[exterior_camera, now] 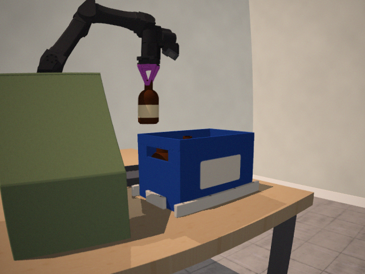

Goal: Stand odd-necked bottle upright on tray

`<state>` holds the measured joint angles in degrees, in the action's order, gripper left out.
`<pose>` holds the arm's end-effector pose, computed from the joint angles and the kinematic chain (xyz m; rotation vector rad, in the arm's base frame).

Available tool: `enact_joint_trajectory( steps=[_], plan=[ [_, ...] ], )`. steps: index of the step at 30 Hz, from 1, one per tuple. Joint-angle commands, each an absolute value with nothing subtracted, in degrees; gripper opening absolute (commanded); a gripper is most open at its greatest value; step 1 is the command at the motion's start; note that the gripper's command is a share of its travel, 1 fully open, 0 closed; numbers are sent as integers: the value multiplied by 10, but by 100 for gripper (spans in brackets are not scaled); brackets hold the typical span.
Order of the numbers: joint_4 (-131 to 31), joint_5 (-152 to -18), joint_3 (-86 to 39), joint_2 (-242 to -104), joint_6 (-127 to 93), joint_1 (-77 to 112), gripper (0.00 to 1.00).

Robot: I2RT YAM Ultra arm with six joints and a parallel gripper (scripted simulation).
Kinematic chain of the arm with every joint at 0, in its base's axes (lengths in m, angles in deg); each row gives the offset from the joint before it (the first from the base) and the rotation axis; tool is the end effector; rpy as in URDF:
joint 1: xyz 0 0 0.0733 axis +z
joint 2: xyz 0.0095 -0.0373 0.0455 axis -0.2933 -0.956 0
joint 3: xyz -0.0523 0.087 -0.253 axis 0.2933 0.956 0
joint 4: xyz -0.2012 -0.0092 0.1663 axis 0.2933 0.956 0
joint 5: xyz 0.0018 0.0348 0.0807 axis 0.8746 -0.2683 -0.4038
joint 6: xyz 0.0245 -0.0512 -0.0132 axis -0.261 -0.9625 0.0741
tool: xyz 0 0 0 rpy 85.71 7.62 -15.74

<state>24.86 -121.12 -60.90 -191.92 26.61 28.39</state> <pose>0.3838 0.1029 0.2803 -0.7456 -2.6503 -0.7943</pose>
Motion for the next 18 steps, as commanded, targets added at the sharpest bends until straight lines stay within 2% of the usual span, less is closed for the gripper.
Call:
enact_joint_trajectory(
  steps=[1, 18],
  plan=[
    [244, -1208, -611, -1900, 270, 272, 0],
    [227, -1208, -593, -1898, 276, 277, 0]
  ],
)
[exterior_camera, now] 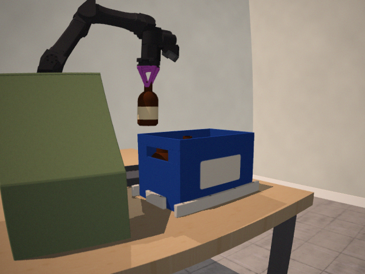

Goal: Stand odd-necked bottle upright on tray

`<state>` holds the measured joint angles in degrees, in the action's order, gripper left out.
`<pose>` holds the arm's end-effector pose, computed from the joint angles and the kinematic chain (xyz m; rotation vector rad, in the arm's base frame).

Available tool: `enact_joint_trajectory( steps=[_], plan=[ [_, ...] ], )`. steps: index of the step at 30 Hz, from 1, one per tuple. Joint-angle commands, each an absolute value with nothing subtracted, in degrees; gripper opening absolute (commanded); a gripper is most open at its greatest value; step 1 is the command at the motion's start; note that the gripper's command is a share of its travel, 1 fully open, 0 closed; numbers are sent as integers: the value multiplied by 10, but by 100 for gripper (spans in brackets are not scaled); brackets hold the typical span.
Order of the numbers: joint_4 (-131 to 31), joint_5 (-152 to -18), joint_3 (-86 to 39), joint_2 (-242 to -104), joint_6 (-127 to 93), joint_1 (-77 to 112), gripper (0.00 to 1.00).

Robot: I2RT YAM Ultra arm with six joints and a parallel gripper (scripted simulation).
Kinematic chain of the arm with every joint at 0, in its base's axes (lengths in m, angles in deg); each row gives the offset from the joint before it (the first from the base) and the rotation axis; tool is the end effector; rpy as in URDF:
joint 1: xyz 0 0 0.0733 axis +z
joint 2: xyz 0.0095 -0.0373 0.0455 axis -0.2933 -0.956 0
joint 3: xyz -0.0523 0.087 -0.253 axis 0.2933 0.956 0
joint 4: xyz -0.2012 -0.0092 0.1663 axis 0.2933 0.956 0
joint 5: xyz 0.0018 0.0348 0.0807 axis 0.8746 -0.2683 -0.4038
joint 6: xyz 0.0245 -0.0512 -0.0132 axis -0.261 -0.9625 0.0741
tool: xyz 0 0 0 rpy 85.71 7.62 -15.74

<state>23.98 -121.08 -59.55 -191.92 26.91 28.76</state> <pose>0.3830 0.1053 0.2744 -0.7455 -2.6427 -0.7837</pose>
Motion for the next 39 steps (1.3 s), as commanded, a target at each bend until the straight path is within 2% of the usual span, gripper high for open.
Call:
enact_joint_trajectory(
  steps=[1, 24, 39],
  plan=[
    [225, -1208, -586, -1898, 277, 277, 0],
    [146, -1206, -534, -1887, 308, 302, 0],
    [49, -1204, -444, -1892, 348, 346, 0]
  ],
)
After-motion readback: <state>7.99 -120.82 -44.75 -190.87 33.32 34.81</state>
